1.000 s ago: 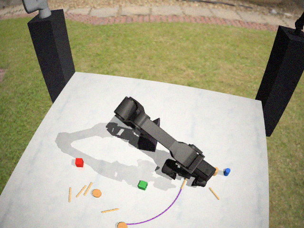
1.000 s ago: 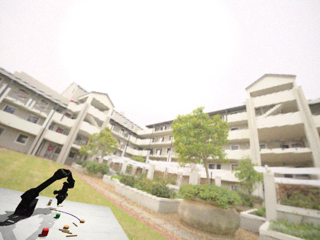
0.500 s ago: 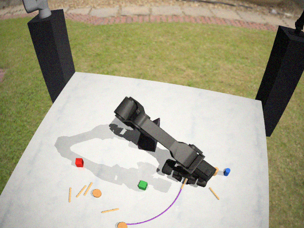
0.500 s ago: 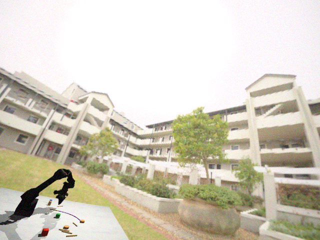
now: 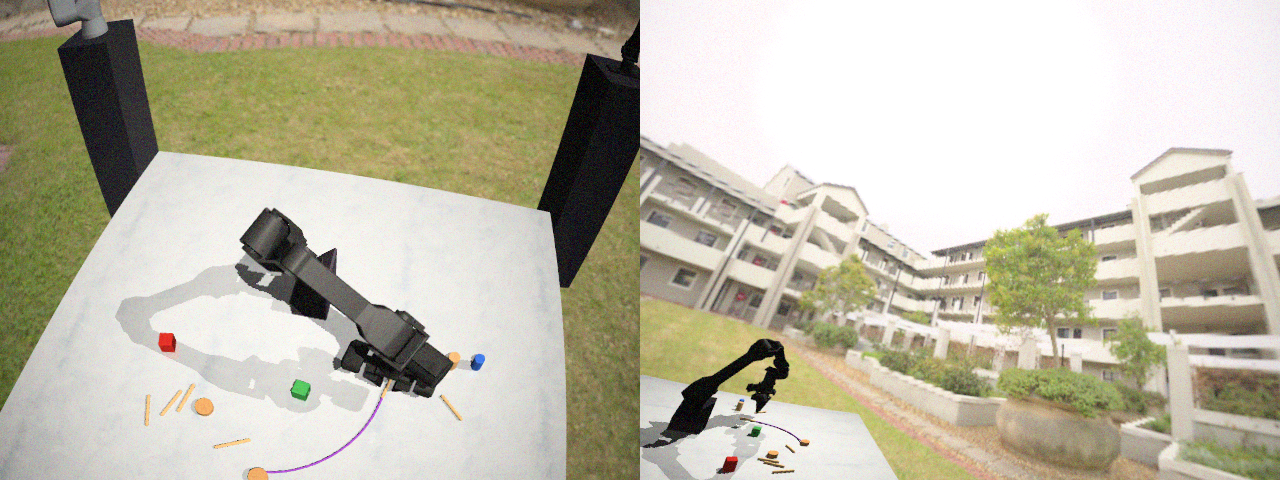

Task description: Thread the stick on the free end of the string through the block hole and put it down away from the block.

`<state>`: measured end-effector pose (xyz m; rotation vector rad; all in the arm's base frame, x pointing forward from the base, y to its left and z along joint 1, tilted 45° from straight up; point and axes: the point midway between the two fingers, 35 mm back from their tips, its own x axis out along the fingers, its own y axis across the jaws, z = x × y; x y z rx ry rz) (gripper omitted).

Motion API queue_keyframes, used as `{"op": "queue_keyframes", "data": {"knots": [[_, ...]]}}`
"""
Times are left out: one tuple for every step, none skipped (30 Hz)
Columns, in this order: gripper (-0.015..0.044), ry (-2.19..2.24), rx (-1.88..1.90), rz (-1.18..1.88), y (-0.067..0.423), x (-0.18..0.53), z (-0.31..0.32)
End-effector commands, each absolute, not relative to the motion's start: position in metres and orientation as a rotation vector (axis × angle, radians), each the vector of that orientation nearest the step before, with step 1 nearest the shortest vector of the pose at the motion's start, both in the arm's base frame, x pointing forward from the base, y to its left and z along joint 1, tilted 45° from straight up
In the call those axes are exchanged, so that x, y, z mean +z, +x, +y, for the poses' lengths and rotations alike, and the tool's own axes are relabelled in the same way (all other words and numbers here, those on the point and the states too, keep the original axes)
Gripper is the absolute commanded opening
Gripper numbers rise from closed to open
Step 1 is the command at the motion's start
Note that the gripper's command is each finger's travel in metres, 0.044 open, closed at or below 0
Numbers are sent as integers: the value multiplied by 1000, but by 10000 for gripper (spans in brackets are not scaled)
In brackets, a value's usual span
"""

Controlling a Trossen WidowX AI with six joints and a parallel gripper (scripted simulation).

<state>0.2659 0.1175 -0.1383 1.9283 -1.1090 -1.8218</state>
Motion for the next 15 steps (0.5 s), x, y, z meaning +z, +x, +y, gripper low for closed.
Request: {"op": "queue_keyframes", "data": {"knots": [[121, 1918, -1819, -1106, 264, -143, 112], [121, 1918, -1819, -1106, 264, -145, 111], [121, 1918, -1819, -1106, 264, -146, 110], [121, 1918, -1818, -1106, 264, -147, 108], [121, 1918, -1818, -1106, 264, -148, 107], [121, 1918, -1818, -1106, 264, -149, 106], [121, 1918, -1818, -1106, 264, -151, 105], [121, 1918, -1818, -1106, 263, -152, 104], [121, 1918, -1818, -1106, 263, -153, 103], [121, 1918, -1818, -1106, 263, -154, 102], [121, 1918, -1818, -1107, 263, -155, 100], [121, 1918, -1818, -1107, 263, -156, 99], [121, 1918, -1818, -1107, 263, -158, 98], [121, 1918, -1817, -1107, 262, -159, 97], [121, 1918, -1817, -1107, 262, -160, 96]]}}
